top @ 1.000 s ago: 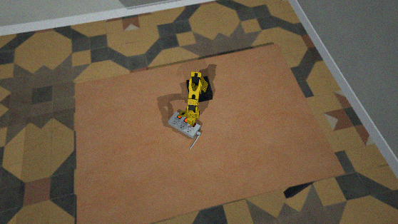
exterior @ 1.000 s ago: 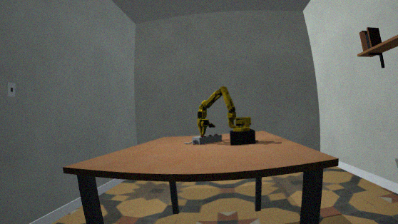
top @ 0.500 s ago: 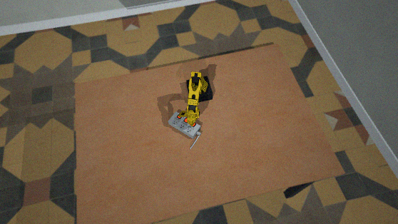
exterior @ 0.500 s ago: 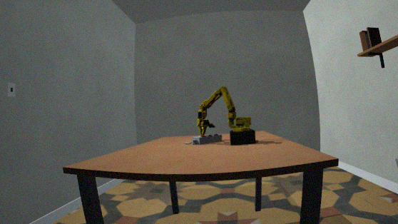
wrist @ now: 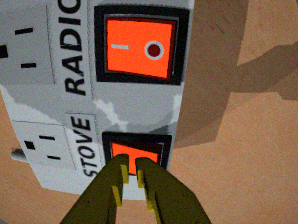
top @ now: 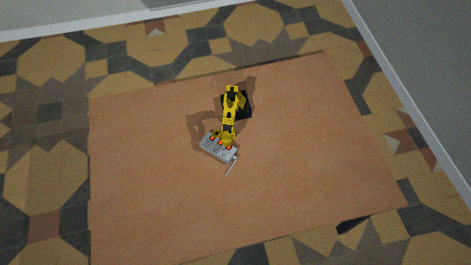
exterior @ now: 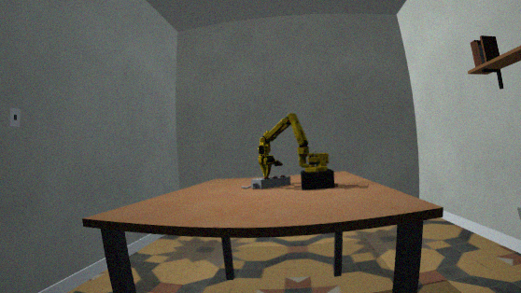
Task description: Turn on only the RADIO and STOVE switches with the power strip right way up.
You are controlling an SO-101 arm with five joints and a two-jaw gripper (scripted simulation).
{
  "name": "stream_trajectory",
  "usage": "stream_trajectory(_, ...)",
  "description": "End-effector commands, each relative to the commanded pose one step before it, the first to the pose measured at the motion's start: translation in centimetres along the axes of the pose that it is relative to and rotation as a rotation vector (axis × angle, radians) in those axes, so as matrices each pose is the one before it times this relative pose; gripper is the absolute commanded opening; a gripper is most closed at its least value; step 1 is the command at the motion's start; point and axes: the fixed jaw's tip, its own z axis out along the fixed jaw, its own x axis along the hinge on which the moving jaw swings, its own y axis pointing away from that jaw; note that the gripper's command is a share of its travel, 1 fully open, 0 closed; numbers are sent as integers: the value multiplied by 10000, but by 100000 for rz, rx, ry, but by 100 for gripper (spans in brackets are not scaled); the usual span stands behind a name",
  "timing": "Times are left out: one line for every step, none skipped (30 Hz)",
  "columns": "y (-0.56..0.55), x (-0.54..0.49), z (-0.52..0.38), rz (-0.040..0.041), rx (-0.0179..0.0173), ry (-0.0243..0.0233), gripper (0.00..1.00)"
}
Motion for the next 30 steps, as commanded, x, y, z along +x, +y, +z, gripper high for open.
stream_trajectory(1872,-992,-5917,97,213,24,0)
stream_trajectory(210,32,-1093,21,-1,0,0)
stream_trajectory(165,23,-897,17,1,0,0)
stream_trajectory(127,18,-701,14,-1,0,0)
stream_trajectory(89,11,-508,10,1,0,0)
stream_trajectory(59,8,-334,6,-1,0,0)
stream_trajectory(31,3,-184,4,1,0,0)
stream_trajectory(13,2,-73,1,-1,0,0)
stream_trajectory(1,-1,-10,0,1,0,0)
stream_trajectory(0,0,0,0,0,0,0)
stream_trajectory(0,0,0,0,0,0,0)
stream_trajectory(3,-35,-2,15,-1,0,0)
stream_trajectory(10,-235,-6,102,1,0,0)
stream_trajectory(29,-592,-16,258,-1,0,0)
stream_trajectory(48,-1072,-27,467,1,0,0)
stream_trajectory(71,-1634,-42,713,-1,1,0)
stream_trajectory(89,-2248,-55,982,1,0,0)
stream_trajectory(105,-2878,-68,1262,-1,1,0)
stream_trajectory(111,-3501,-75,1540,1,0,0)
stream_trajectory(112,-4086,-82,1805,-1,1,0)
stream_trajectory(100,-4619,-80,2050,1,1,0)
stream_trajectory(84,-5074,-77,2266,-1,1,0)
stream_trajectory(57,-5446,-65,2446,1,1,0)
stream_trajectory(27,-5716,-52,2586,-1,1,0)
stream_trajectory(-10,-5885,-33,2682,1,1,0)
stream_trajectory(-44,-5944,-14,2730,-1,1,0)
stream_trajectory(0,0,0,0,0,0,0)
stream_trajectory(0,0,0,0,0,0,0)
stream_trajectory(-80,-5899,9,2730,1,1,0)
stream_trajectory(-109,-5747,28,2682,-1,1,0)
